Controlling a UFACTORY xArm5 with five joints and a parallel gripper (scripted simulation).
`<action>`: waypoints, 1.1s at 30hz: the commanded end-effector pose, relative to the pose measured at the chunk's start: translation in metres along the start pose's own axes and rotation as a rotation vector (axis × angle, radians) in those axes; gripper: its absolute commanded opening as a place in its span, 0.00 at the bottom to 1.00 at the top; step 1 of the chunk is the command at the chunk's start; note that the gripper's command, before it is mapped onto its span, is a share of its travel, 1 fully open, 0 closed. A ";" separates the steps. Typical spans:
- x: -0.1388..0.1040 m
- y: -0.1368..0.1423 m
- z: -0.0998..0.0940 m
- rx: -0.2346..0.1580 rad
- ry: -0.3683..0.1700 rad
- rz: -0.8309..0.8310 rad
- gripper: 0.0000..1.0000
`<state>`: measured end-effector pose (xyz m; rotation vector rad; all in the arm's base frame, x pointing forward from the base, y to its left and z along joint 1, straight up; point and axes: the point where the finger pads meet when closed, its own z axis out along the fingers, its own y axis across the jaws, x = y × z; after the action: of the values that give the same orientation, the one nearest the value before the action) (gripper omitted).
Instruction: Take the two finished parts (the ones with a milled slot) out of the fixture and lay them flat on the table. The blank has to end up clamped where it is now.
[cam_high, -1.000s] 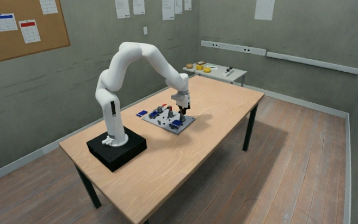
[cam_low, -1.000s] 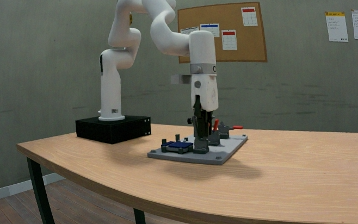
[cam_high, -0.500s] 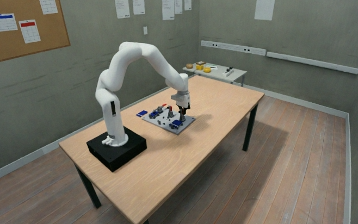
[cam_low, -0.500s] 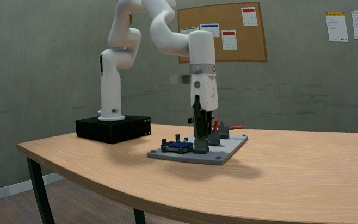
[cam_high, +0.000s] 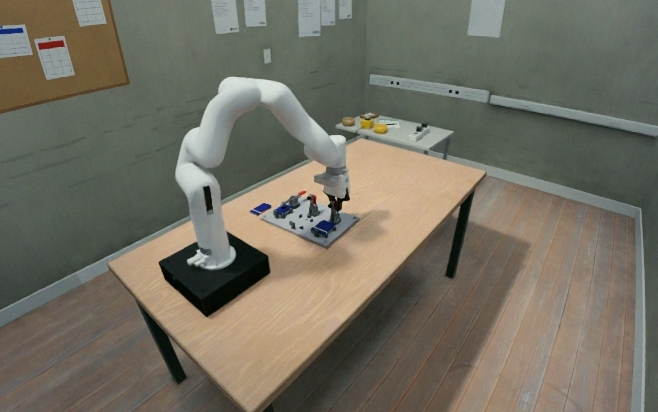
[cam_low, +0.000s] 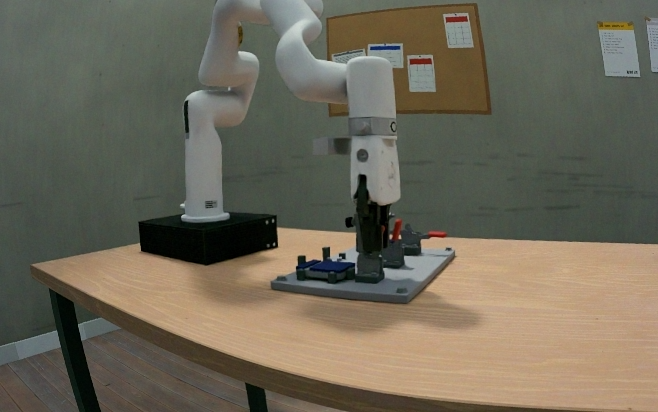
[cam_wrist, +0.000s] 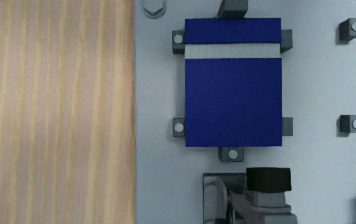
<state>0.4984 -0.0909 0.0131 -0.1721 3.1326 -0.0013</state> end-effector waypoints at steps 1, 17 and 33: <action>0.000 0.000 0.000 0.000 0.001 0.001 0.00; 0.004 0.000 0.000 0.000 0.001 0.001 0.00; 0.005 0.000 0.000 0.000 0.000 0.001 0.00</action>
<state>0.4924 -0.0915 0.0118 -0.1712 3.1359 -0.0003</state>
